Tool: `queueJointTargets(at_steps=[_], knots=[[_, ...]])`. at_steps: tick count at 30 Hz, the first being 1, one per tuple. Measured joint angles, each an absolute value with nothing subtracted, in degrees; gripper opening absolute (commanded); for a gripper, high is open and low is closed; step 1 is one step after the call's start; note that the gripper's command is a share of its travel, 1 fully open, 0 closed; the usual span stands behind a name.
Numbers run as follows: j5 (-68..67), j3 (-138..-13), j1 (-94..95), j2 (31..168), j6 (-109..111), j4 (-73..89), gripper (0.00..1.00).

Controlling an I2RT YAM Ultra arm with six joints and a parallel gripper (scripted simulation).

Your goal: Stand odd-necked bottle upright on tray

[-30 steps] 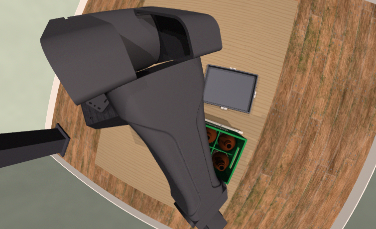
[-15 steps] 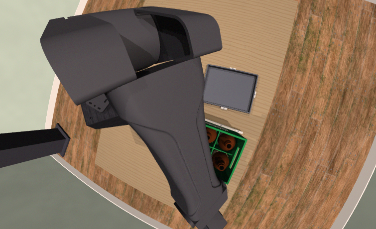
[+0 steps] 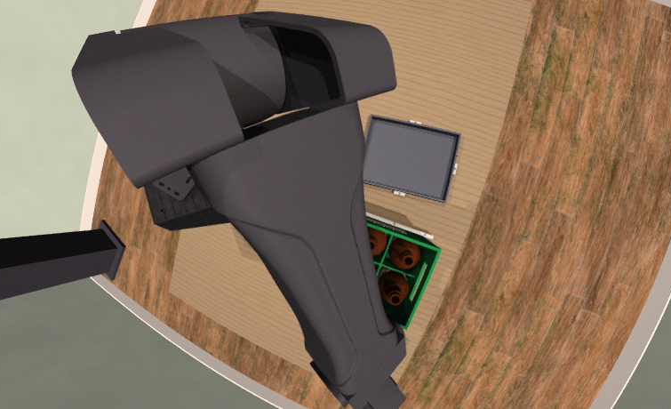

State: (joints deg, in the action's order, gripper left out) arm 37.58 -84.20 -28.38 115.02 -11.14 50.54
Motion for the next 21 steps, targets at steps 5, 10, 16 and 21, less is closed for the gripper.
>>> queueJointTargets(at_steps=[5,10,16,21], knots=[[37.6,-84.2,-28.4,115.0,-11.1,50.5,0.61],[37.6,-84.2,-28.4,115.0,-11.1,50.3,0.61],[37.6,-83.9,-28.2,115.2,-11.3,49.9,0.61],[37.6,-83.5,-27.8,115.5,-11.6,49.3,0.61]])
